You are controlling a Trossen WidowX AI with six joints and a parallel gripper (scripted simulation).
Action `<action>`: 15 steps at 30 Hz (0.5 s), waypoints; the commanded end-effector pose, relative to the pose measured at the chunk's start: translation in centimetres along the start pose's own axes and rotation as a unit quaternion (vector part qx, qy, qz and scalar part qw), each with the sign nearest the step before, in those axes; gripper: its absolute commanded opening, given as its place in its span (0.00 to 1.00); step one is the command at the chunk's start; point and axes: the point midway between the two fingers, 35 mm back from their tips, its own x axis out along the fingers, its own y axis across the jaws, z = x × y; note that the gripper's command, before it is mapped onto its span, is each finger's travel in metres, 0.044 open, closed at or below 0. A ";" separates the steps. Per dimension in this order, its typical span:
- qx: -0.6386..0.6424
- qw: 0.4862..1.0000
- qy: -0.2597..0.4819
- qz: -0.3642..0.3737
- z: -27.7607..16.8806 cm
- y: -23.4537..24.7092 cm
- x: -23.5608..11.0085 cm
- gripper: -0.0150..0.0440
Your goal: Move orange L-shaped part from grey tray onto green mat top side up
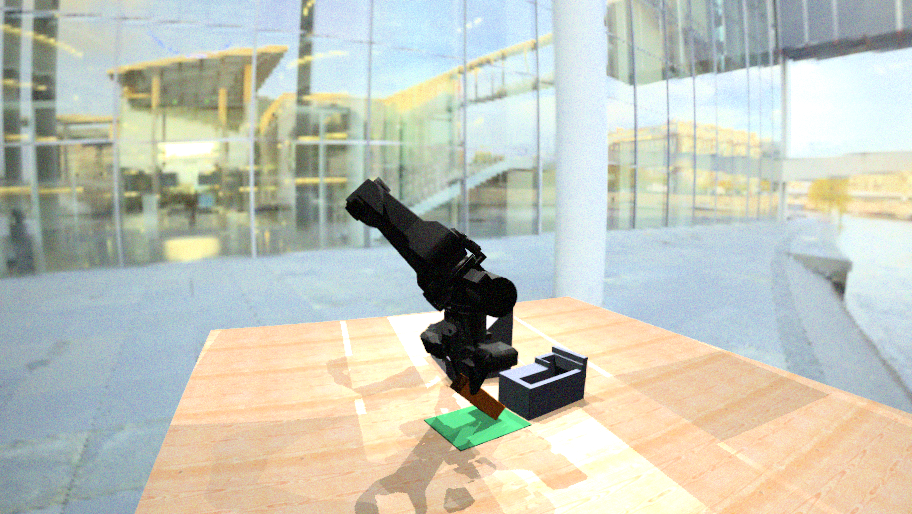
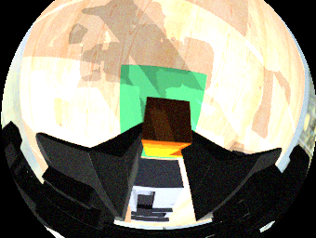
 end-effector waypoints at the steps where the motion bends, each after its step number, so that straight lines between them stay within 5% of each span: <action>1: 0.000 1.000 0.000 0.000 0.0 0.0 0.0 0.30; 10: 0.000 1.000 0.000 0.000 0.0 0.0 -0.2 0.70; 15: -0.001 1.000 0.002 0.000 -0.1 0.4 -4.6 0.92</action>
